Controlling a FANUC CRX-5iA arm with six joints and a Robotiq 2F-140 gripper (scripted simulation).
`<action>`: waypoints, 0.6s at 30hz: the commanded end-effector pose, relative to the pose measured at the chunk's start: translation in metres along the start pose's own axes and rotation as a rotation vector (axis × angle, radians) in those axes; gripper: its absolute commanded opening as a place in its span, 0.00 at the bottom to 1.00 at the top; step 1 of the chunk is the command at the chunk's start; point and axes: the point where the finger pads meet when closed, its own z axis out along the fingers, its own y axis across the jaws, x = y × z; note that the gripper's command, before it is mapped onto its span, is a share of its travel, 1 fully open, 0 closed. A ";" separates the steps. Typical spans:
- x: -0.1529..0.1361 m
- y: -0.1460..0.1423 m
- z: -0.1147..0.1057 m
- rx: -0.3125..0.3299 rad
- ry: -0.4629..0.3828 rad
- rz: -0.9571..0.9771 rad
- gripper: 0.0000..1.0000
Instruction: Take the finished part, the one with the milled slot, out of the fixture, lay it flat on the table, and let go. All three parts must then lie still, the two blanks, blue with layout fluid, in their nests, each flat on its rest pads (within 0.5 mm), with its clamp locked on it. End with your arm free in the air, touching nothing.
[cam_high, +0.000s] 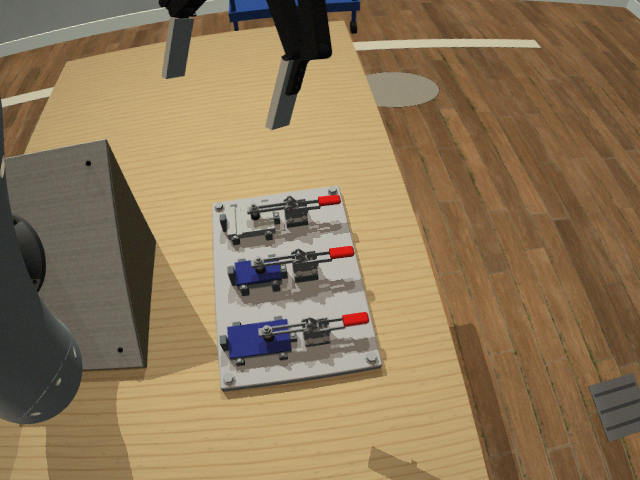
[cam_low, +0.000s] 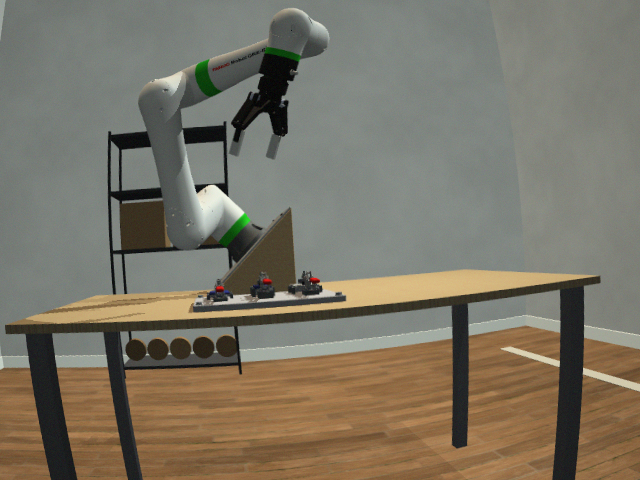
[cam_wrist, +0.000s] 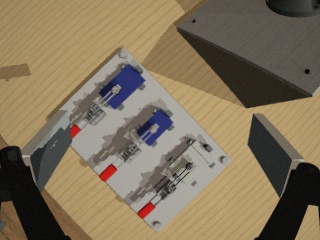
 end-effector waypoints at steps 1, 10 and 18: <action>0.000 0.000 0.000 0.001 -0.001 0.001 1.00; 0.000 0.013 -0.001 0.023 -0.016 0.043 1.00; 0.000 0.013 -0.001 0.023 -0.016 0.043 1.00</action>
